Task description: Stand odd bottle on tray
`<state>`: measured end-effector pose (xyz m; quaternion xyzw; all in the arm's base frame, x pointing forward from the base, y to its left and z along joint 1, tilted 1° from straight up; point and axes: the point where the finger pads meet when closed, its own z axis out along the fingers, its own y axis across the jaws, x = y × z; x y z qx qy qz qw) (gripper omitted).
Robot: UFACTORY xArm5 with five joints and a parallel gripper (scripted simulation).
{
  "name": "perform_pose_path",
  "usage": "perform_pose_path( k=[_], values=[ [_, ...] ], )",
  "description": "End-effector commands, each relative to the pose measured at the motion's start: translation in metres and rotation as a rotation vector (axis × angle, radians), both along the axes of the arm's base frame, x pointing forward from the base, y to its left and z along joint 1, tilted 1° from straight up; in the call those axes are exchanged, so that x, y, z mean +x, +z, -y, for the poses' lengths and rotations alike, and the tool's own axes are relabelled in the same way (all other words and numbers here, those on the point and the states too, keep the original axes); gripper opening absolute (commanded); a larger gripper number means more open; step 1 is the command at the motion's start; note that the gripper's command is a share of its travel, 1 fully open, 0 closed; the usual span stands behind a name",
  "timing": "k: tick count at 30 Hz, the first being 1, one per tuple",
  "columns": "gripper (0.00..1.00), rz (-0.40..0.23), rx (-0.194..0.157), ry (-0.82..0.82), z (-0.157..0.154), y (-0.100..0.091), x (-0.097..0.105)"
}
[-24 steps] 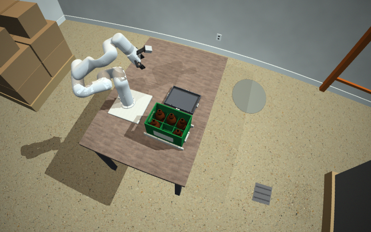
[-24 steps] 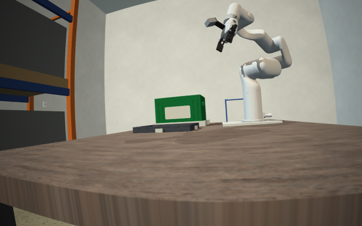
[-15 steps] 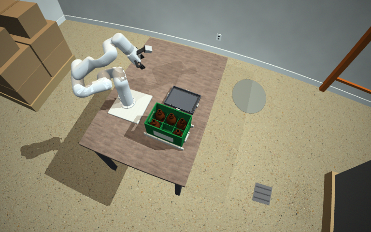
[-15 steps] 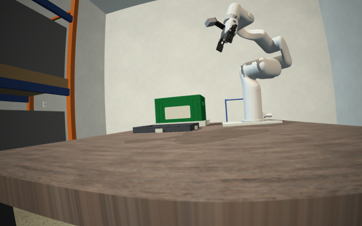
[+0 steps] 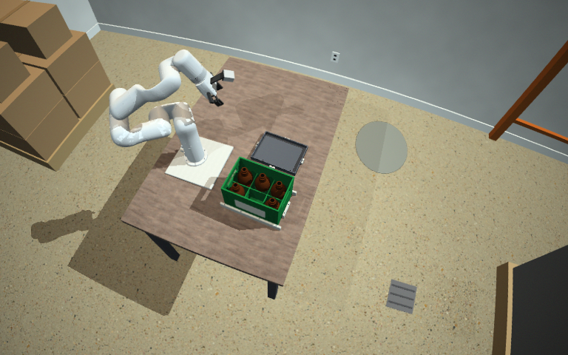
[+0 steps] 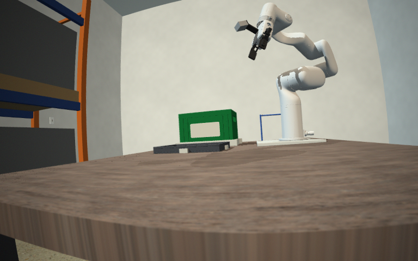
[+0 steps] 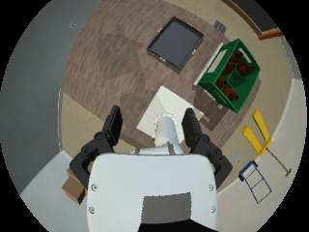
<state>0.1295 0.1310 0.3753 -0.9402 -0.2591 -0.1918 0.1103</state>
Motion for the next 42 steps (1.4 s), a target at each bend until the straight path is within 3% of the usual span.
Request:
perform_pose_path(
  k=[1,4,6,8,10,11,25,27,28,42],
  values=[
    [1.00,-0.040,-0.024,-0.129,0.001,0.003,0.031],
    [1.00,-0.073,-0.041,-0.231,0.004,0.002,0.058],
    [1.00,-0.077,-0.043,-0.245,0.005,0.002,0.062],
    [1.00,-0.110,-0.056,-0.341,0.012,0.000,0.088],
    [1.00,-0.110,-0.056,-0.341,0.012,0.000,0.088],
    [1.00,-0.136,-0.065,-0.415,0.019,-0.004,0.109],
    [1.00,-0.260,-0.089,-0.748,0.079,-0.036,0.200],
    [1.00,-0.260,-0.089,-0.748,0.079,-0.036,0.200],
    [1.00,-0.286,-0.091,-0.814,0.096,-0.046,0.216],
    [1.00,-0.402,-0.086,-1.092,0.186,-0.100,0.270]
  ],
)
